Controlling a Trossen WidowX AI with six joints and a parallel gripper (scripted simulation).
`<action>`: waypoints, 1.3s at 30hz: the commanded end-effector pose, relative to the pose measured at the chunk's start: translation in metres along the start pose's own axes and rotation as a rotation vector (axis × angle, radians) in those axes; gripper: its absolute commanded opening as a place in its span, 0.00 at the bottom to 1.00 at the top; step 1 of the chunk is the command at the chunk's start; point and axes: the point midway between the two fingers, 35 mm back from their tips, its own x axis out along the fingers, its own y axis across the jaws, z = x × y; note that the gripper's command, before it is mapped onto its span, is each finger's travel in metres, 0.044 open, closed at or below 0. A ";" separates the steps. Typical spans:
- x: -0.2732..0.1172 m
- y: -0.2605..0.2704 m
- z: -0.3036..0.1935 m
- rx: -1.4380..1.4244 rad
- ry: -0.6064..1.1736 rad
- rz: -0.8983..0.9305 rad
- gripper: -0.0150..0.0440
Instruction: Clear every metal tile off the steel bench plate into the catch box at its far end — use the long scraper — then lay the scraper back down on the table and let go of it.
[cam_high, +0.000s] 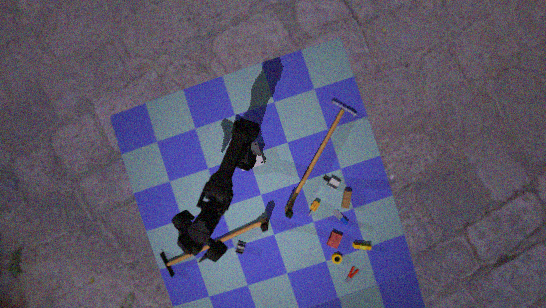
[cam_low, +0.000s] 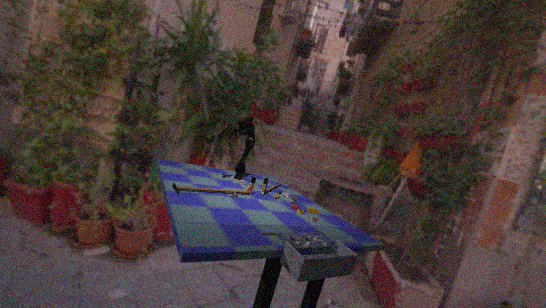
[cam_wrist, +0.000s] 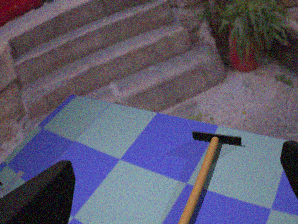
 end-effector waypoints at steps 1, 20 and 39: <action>-0.008 -0.011 0.000 -0.027 0.006 -0.015 1.00; -0.042 -0.059 -0.012 -0.146 0.081 -0.107 1.00; -0.053 -0.070 -0.017 -0.174 0.104 -0.130 1.00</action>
